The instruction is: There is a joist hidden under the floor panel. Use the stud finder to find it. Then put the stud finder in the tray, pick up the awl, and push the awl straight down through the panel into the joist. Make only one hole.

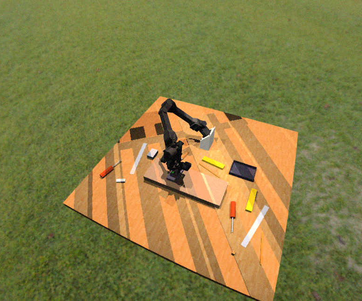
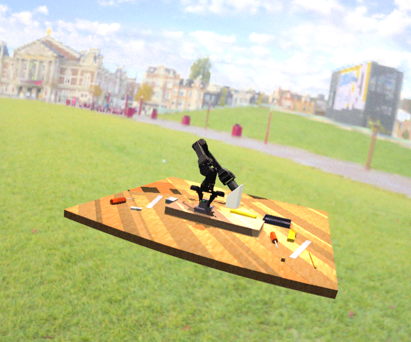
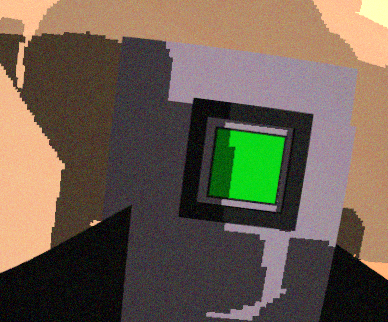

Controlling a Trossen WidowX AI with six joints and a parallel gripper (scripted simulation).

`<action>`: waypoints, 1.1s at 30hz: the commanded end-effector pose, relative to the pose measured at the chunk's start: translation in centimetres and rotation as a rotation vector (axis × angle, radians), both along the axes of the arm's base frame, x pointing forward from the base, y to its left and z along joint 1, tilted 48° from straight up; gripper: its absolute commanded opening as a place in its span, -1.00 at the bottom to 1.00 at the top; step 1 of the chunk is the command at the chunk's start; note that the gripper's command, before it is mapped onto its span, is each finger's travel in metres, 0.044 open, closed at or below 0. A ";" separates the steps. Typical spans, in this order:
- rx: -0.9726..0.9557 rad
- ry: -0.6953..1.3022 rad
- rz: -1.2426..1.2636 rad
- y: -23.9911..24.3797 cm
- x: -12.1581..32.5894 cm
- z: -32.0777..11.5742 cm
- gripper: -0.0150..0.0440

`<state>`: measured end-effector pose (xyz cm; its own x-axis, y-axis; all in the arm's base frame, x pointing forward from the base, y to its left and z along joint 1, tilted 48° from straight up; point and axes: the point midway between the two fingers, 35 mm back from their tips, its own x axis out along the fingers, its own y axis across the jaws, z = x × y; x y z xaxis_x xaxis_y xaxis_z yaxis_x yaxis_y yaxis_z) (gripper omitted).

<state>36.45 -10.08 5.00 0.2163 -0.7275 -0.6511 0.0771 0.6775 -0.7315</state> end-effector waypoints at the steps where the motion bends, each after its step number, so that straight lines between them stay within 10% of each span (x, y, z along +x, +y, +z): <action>1: -0.008 0.001 -0.005 -0.8 -0.1 0.7 -0.49; 33: -0.010 0.001 -0.005 -3.8 -0.5 4.1 -0.49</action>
